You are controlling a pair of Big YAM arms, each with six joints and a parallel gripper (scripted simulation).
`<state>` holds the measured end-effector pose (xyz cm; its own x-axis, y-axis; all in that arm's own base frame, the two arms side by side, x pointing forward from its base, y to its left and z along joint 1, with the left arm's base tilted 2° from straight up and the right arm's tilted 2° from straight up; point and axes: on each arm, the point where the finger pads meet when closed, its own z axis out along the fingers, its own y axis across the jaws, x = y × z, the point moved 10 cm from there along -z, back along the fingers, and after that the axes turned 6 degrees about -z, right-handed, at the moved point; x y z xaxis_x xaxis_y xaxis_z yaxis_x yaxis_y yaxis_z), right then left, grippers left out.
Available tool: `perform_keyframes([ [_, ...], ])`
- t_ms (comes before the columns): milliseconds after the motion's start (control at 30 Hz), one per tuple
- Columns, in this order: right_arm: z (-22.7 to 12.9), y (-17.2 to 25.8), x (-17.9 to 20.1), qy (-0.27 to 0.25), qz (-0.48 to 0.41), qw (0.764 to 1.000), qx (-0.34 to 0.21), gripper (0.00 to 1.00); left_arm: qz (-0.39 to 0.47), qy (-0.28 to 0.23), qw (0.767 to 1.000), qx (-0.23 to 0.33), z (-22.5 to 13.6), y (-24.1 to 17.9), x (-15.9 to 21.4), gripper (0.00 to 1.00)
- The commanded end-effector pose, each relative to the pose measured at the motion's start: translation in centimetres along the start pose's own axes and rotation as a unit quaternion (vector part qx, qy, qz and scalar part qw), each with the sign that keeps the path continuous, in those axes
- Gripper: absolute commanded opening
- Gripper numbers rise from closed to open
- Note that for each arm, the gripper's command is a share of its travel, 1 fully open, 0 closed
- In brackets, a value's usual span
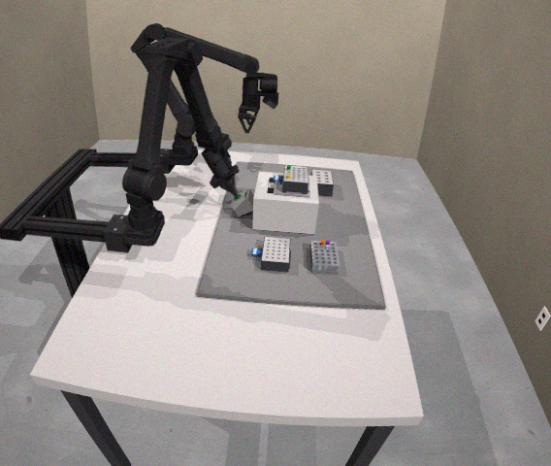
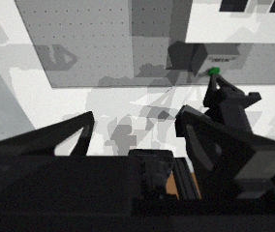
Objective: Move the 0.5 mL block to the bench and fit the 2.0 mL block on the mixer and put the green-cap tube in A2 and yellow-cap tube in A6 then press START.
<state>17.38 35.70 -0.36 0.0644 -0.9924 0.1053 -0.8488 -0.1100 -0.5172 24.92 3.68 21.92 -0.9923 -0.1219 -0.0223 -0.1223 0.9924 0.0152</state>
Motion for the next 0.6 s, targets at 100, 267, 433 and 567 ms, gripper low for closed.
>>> perform_keyframes([
  [100,0.09,-0.96,-0.78,-0.010,0.010,1.000,0.005,0.00,-0.006,-0.006,1.000,0.001,-0.22,0.14,-0.27,1.00],
  [267,0.20,-0.96,-0.78,-0.010,0.010,1.000,0.005,0.00,-0.006,-0.003,1.000,0.002,-0.04,0.13,-0.14,1.00],
  [433,0.28,-0.91,-0.82,-0.010,0.008,1.000,0.005,0.00,-0.006,-0.003,1.000,0.002,0.00,0.13,-0.11,1.00],
  [567,0.34,-0.89,-0.83,-0.010,0.008,1.000,0.005,0.00,-0.006,-0.011,1.000,0.002,-0.60,0.15,-0.57,1.00],
])
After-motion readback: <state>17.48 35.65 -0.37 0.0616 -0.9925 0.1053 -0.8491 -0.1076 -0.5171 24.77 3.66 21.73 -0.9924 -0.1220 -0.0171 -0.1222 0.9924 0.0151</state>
